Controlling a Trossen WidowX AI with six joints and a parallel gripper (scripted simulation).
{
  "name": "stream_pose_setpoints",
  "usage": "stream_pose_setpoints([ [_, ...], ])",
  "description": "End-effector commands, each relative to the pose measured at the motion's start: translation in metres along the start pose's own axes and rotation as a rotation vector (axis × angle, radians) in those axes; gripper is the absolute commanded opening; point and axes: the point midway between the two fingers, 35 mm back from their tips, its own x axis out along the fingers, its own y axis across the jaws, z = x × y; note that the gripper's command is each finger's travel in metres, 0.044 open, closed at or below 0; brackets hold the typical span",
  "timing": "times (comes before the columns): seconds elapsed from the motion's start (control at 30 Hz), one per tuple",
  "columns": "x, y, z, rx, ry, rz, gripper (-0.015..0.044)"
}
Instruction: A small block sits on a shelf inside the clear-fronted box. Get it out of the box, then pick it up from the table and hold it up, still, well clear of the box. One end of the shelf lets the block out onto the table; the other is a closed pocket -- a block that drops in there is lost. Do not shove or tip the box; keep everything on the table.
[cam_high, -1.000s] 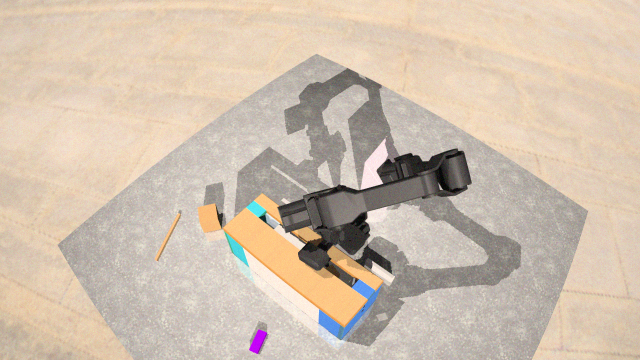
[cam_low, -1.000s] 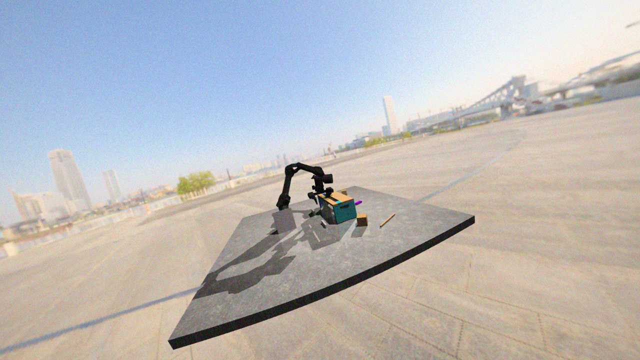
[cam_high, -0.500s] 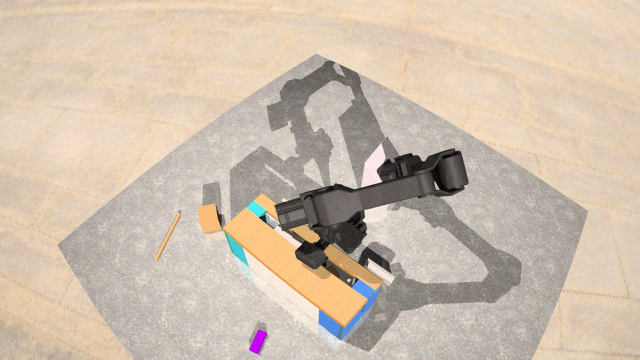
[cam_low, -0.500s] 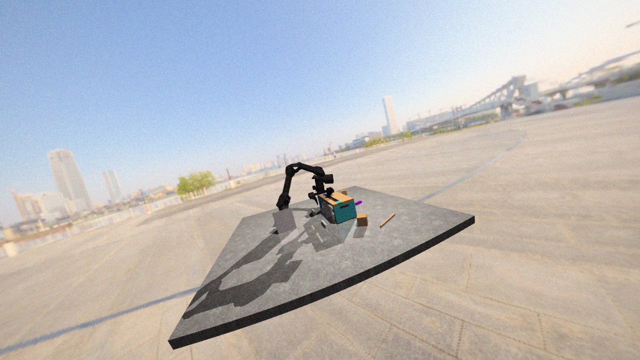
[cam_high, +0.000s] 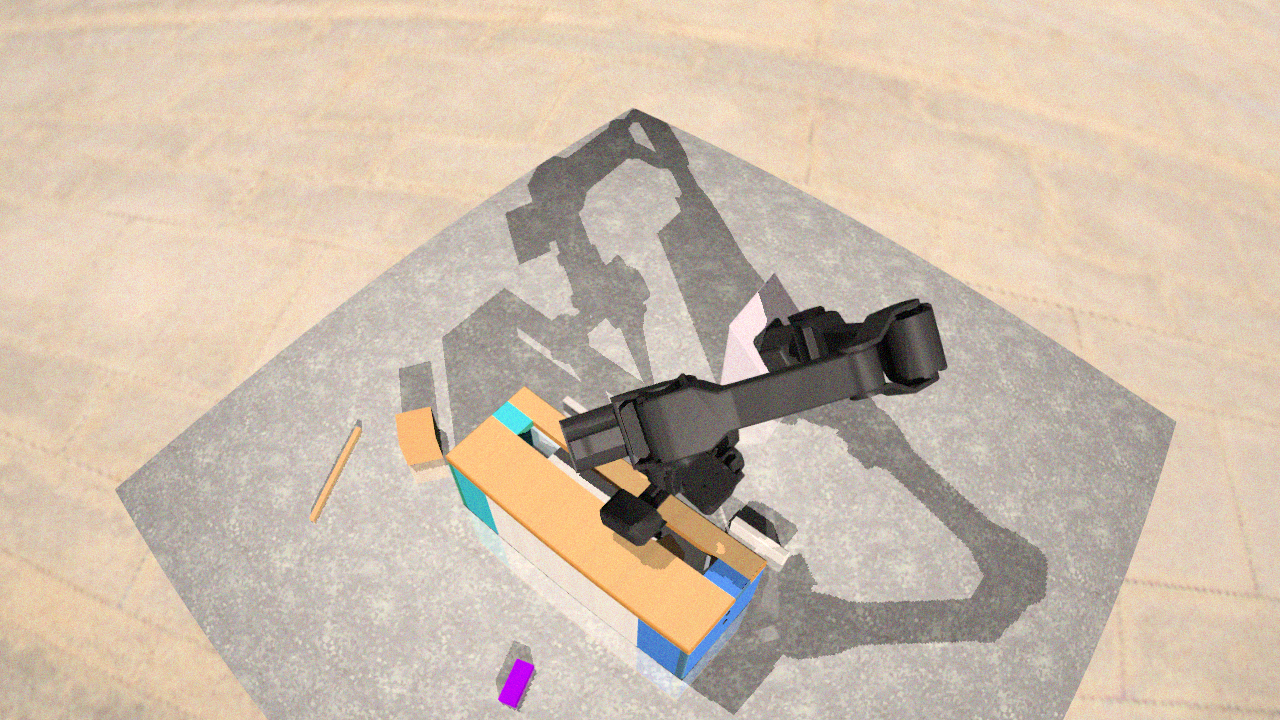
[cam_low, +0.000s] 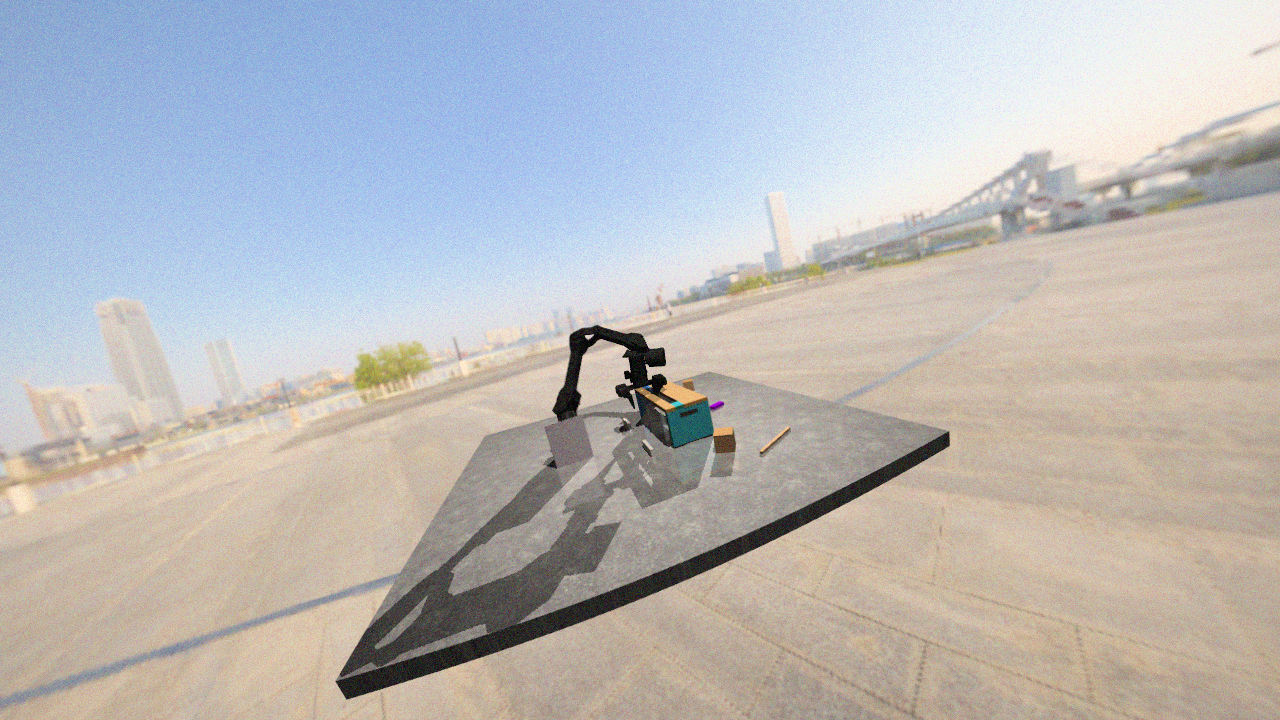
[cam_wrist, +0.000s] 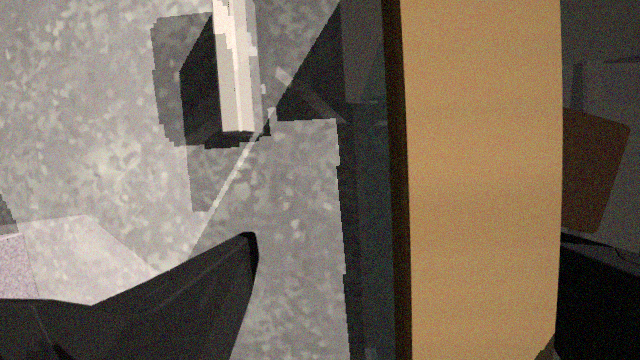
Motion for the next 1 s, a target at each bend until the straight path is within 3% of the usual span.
stream_pose_setpoints([
  [0.0,0.001,-0.001,0.005,-0.001,-0.005,-0.006,0.0400],
  [0.97,0.006,-0.001,0.034,-0.001,-0.006,-0.006,0.0400],
])
